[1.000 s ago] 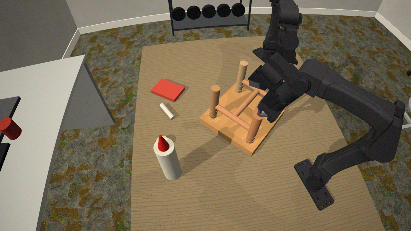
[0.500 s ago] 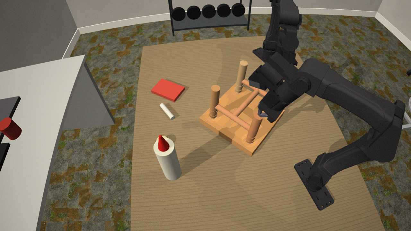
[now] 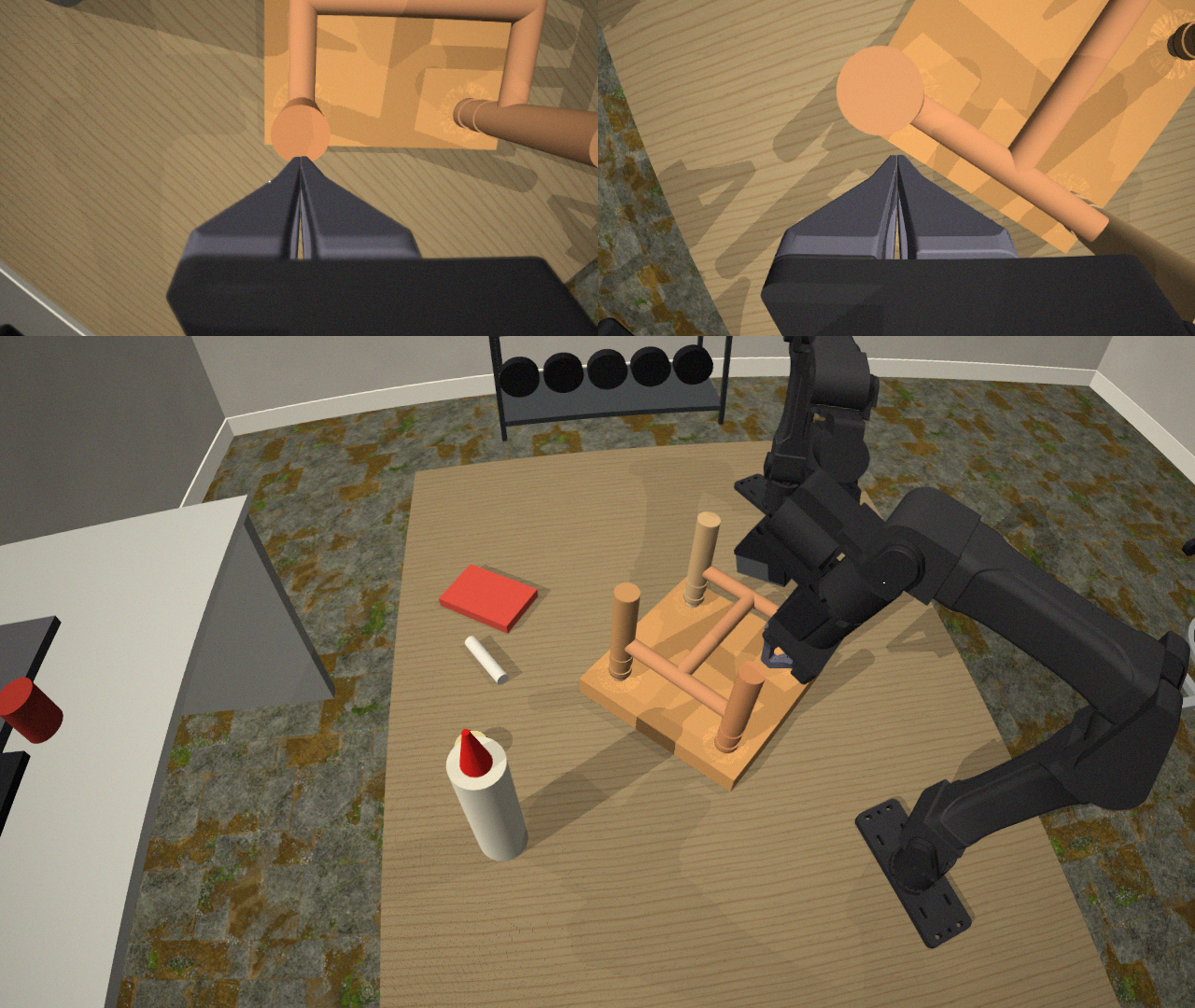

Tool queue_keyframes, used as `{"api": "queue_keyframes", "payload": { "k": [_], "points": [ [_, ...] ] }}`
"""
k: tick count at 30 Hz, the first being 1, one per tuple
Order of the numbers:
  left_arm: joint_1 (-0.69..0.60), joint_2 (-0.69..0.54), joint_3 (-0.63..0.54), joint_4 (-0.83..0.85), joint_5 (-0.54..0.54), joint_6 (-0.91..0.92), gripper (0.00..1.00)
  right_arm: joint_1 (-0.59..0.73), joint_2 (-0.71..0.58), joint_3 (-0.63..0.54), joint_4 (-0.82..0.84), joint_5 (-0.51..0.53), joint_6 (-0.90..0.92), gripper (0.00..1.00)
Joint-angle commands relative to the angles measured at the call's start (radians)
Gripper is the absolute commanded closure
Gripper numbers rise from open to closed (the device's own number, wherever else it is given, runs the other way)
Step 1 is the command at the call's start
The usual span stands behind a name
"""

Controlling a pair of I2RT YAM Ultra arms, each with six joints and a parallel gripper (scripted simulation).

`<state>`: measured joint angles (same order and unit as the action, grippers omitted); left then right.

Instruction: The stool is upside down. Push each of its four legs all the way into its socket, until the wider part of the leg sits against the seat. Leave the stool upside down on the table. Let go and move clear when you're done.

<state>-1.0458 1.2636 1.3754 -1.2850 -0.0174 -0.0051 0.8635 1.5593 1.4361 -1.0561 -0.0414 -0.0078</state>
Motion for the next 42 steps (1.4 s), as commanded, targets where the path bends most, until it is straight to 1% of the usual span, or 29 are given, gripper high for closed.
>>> {"api": "queue_keyframes", "payload": {
  "k": [1,4,5,8,10,12,13,14,15,20,21,27,28,30,37,38,40,41,42],
  "points": [
    [-0.011,-0.029,0.080,-0.080,-0.009,-0.007,1.00,0.002,-0.019,0.041,0.017,0.001,-0.001,1.00],
    [-0.009,0.001,0.130,-0.125,-0.010,-0.009,1.00,0.002,-0.019,0.041,0.017,0.001,-0.001,1.00],
    [-0.003,-0.027,0.111,-0.076,-0.010,-0.009,1.00,0.002,-0.019,0.041,0.017,0.001,-0.001,1.00],
    [-0.003,-0.003,0.066,-0.080,-0.010,-0.009,1.00,0.002,-0.019,0.041,0.017,0.001,-0.001,1.00],
    [-0.003,-0.003,0.066,-0.080,-0.010,-0.009,1.00,0.002,-0.019,0.041,0.017,0.001,-0.001,1.00],
    [-0.004,-0.002,0.105,-0.059,-0.007,-0.007,1.00,0.002,-0.019,0.041,0.017,0.001,-0.001,1.00],
    [-0.004,-0.026,0.111,-0.054,-0.007,-0.008,1.00,0.002,-0.019,0.041,0.017,0.001,-0.001,1.00],
    [-0.004,-0.032,0.108,-0.055,-0.007,-0.007,1.00,0.002,-0.019,0.041,0.017,0.001,-0.001,1.00],
    [-0.004,-0.033,0.110,-0.055,-0.007,-0.007,1.00,-0.004,-0.033,0.047,-0.032,-0.001,-0.006,1.00],
    [-0.004,-0.032,0.110,-0.055,-0.007,-0.007,1.00,-0.006,-0.035,0.058,-0.058,-0.004,-0.008,1.00],
    [-0.004,-0.032,0.110,-0.055,-0.007,-0.007,1.00,0.001,-0.035,0.056,-0.032,-0.004,-0.007,1.00],
    [-0.004,-0.032,0.110,-0.055,-0.007,-0.007,1.00,0.000,-0.028,0.059,-0.044,-0.003,-0.006,1.00],
    [-0.004,-0.032,0.110,-0.055,-0.007,-0.007,1.00,-0.006,-0.040,0.077,-0.103,-0.006,-0.009,1.00],
    [-0.004,-0.032,0.110,-0.055,-0.007,-0.007,1.00,-0.016,-0.056,0.101,-0.133,-0.006,-0.009,1.00],
    [-0.004,-0.032,0.110,-0.055,-0.007,-0.007,1.00,-0.016,-0.055,0.202,-0.234,-0.009,-0.014,1.00],
    [-0.004,-0.032,0.110,-0.055,-0.007,-0.007,1.00,-0.002,-0.050,0.188,-0.185,-0.009,-0.014,1.00],
    [-0.004,-0.032,0.110,-0.055,-0.007,-0.007,1.00,-0.001,-0.053,0.133,-0.148,-0.009,-0.014,1.00],
    [-0.004,-0.032,0.110,-0.055,-0.007,-0.007,1.00,-0.001,-0.064,0.120,-0.144,-0.009,-0.014,1.00],
    [-0.004,-0.032,0.110,-0.055,-0.007,-0.007,1.00,-0.002,-0.059,0.132,-0.186,-0.009,-0.014,1.00]
  ]
}}
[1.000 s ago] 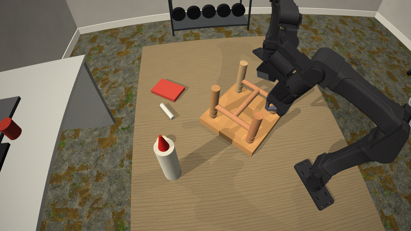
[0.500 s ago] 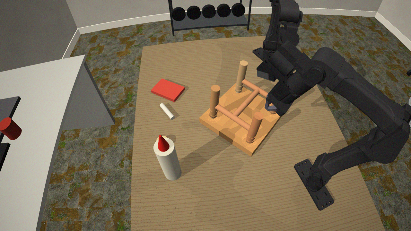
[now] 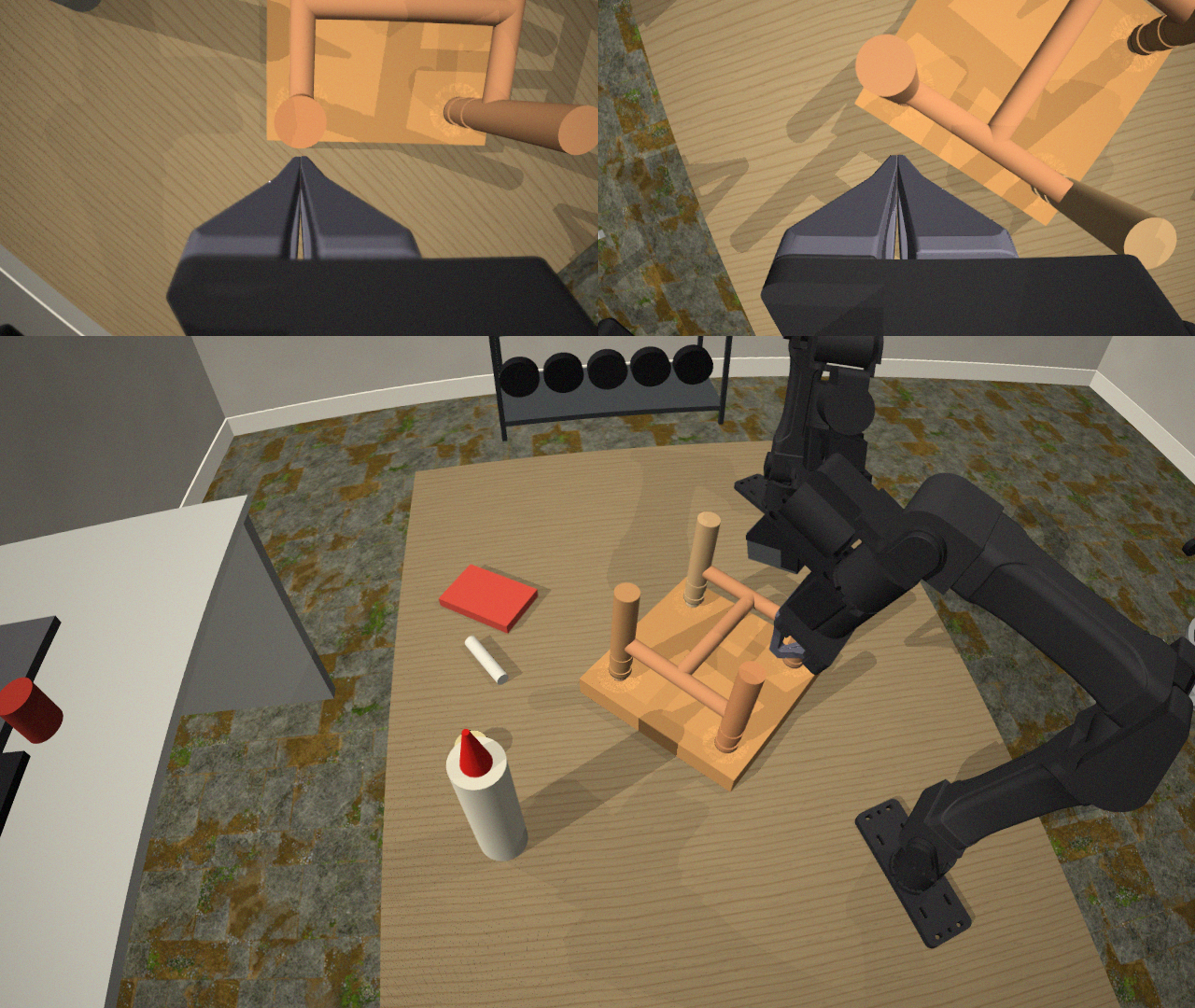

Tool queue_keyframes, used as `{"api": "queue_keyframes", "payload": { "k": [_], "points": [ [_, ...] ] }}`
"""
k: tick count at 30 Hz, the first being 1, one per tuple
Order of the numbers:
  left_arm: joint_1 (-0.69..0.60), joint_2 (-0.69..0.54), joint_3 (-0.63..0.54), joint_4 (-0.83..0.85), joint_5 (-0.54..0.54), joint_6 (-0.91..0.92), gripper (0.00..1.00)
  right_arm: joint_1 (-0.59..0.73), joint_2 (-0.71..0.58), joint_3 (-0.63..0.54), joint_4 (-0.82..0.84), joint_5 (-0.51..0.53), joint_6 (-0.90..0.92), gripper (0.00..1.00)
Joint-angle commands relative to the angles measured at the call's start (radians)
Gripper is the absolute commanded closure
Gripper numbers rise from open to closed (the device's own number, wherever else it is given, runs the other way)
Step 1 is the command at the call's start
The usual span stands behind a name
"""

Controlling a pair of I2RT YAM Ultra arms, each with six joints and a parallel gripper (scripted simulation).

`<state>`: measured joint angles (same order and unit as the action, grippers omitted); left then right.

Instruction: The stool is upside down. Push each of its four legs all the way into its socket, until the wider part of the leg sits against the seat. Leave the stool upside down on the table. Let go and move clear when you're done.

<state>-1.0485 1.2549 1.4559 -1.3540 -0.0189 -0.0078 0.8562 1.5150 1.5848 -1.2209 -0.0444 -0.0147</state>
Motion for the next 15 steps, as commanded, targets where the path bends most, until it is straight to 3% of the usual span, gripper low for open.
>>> {"api": "queue_keyframes", "payload": {
  "k": [1,8,15],
  "points": [
    [-0.002,-0.023,0.029,0.014,-0.005,-0.005,1.00,0.005,-0.015,-0.017,-0.021,-0.006,-0.007,1.00],
    [-0.002,-0.023,0.029,0.014,-0.005,-0.005,1.00,0.004,0.002,0.037,-0.005,-0.005,-0.005,1.00],
    [0.012,0.142,0.168,-0.017,0.011,0.006,1.00,-0.079,-0.010,0.041,-0.044,0.018,0.005,1.00]
  ]
}}
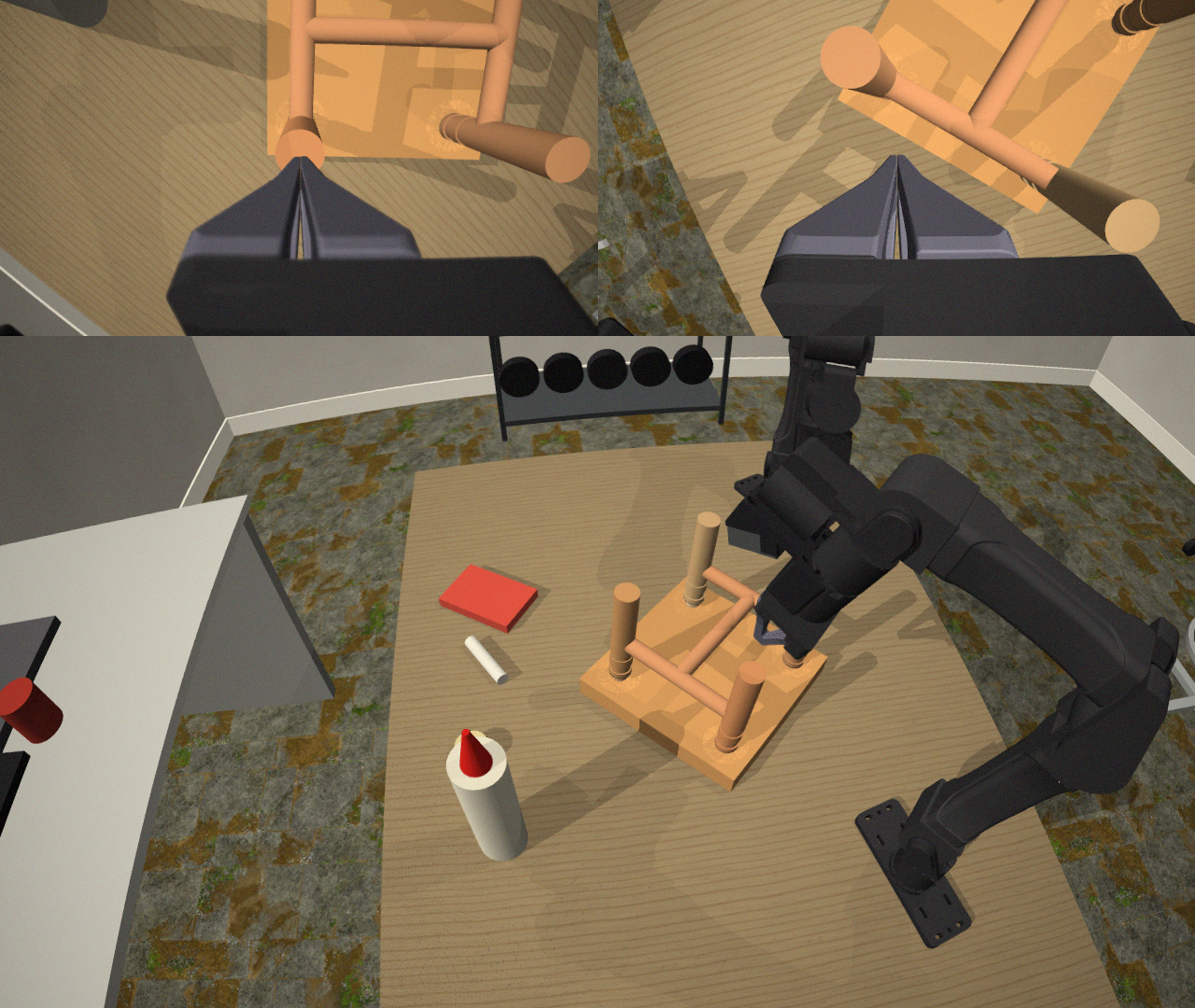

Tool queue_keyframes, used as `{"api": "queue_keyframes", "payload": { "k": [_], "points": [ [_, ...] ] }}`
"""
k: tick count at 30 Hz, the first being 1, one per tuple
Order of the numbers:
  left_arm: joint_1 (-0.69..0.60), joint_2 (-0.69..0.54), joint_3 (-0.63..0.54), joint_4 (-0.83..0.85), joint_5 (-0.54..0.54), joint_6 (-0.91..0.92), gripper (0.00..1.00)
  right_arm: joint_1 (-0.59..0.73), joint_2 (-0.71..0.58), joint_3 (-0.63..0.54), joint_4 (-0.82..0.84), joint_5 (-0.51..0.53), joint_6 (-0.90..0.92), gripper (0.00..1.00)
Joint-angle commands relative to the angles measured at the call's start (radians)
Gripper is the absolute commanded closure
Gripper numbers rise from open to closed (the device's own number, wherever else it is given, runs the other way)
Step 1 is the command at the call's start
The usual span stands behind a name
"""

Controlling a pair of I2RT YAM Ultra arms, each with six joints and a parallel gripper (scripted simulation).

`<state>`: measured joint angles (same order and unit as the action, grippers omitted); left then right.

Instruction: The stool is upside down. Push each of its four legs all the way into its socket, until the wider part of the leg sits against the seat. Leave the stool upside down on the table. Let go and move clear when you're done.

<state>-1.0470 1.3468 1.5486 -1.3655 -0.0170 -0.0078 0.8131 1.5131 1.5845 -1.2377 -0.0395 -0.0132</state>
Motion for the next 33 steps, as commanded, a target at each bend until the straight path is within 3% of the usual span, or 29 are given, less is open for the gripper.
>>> {"api": "queue_keyframes", "payload": {
  "k": [1,4,8,10,13,16,18,21,25,33],
  "points": [
    [0.002,0.080,0.109,-0.010,0.010,0.006,1.00,-0.051,-0.008,0.043,-0.032,0.016,0.007,1.00],
    [0.003,0.113,0.146,-0.014,0.011,0.007,1.00,-0.068,-0.013,0.046,-0.037,0.018,0.010,1.00],
    [0.007,0.258,0.316,-0.050,0.015,0.008,1.00,-0.141,-0.024,0.062,-0.055,0.023,0.004,1.00],
    [0.014,0.340,0.327,-0.072,0.018,0.008,1.00,-0.178,-0.034,0.068,-0.064,0.028,0.012,1.00],
    [0.007,0.441,0.494,-0.085,0.020,0.009,1.00,-0.236,-0.029,0.082,-0.079,0.033,0.012,1.00],
    [0.017,0.565,0.530,-0.124,0.023,0.009,1.00,-0.294,-0.033,0.095,-0.093,0.039,0.014,1.00],
    [0.011,0.612,0.649,-0.122,0.023,0.010,1.00,-0.326,-0.015,0.105,-0.103,0.037,0.011,1.00],
    [0.011,0.612,0.701,-0.125,0.023,0.011,1.00,-0.340,-0.018,0.108,-0.106,0.038,0.012,1.00],
    [0.018,0.719,0.842,-0.142,0.024,0.010,1.00,-0.381,-0.036,0.116,-0.107,0.042,0.018,1.00],
    [0.006,0.779,0.904,-0.159,0.017,0.009,1.00,-0.395,-0.035,0.127,-0.087,0.043,0.009,1.00]
  ]
}}
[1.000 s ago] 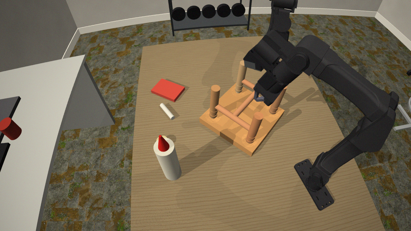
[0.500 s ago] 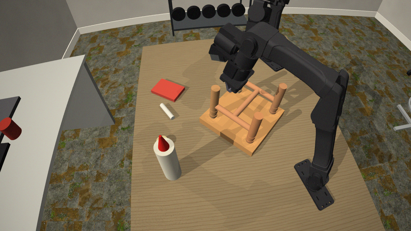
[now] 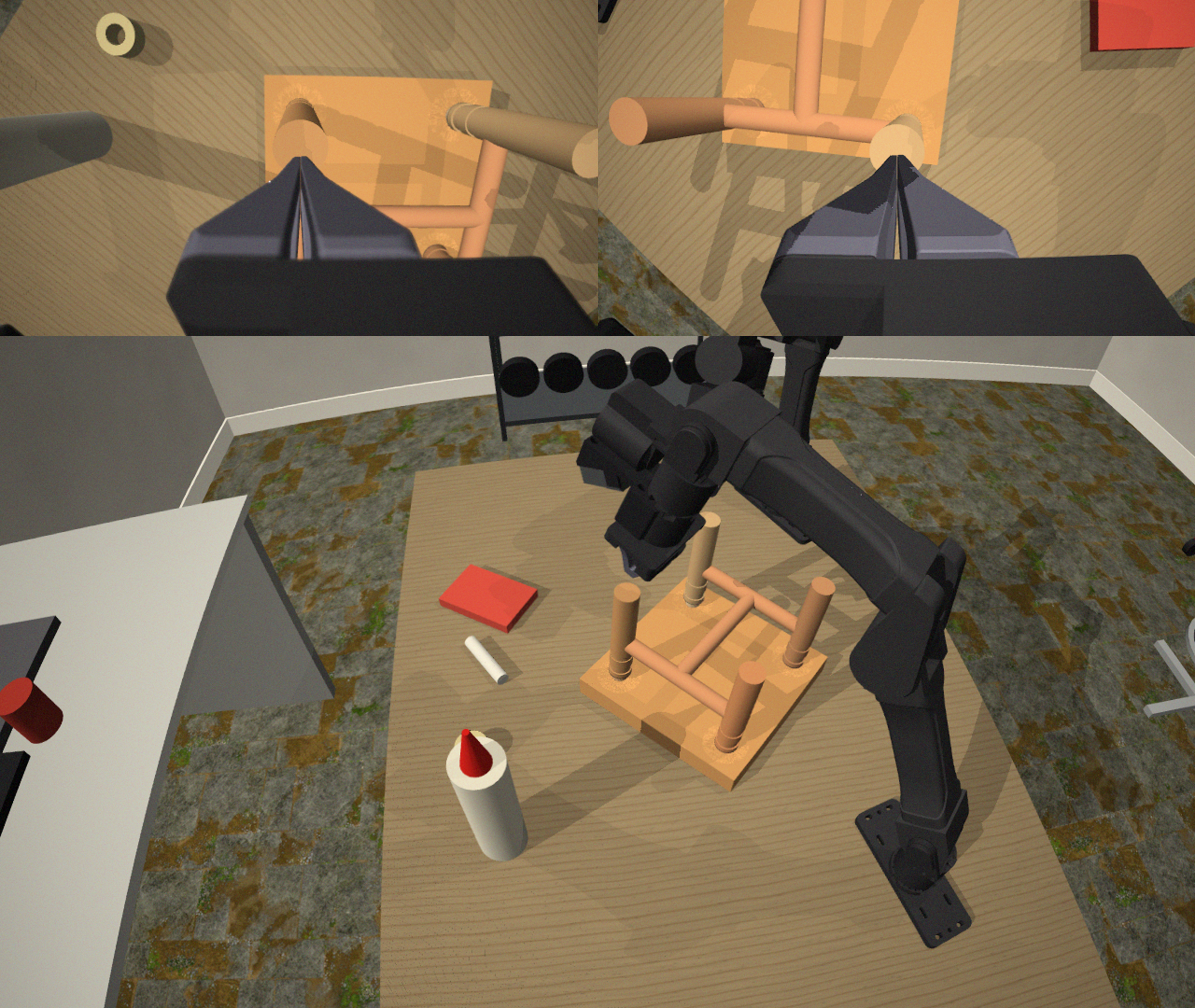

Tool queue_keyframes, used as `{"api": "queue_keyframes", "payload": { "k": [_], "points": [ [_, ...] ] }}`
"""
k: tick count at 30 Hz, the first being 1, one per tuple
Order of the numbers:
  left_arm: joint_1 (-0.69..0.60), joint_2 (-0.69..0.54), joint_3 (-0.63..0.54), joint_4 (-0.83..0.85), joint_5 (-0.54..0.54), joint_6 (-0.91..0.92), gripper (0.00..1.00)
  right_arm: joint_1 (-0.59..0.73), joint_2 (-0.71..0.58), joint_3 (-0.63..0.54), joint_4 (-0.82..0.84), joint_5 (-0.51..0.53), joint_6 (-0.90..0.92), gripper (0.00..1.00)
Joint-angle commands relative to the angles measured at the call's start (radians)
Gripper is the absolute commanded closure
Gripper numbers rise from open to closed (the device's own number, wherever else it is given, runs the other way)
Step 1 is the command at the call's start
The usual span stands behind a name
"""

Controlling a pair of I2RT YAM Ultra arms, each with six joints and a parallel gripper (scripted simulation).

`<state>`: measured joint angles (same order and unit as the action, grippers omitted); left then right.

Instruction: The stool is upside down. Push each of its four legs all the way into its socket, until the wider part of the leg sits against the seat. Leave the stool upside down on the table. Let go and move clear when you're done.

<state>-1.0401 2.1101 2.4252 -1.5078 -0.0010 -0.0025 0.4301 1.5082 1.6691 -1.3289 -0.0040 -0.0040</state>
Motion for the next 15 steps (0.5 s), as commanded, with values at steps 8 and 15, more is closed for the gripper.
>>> {"api": "queue_keyframes", "payload": {
  "k": [8,15],
  "points": [
    [0.000,-0.025,0.033,0.014,0.001,0.005,1.00,0.015,-0.029,0.041,0.009,0.005,0.001,1.00],
    [0.000,-0.035,0.005,0.025,0.001,0.005,1.00,0.001,-0.027,0.032,0.013,0.004,0.004,1.00]
  ]
}}
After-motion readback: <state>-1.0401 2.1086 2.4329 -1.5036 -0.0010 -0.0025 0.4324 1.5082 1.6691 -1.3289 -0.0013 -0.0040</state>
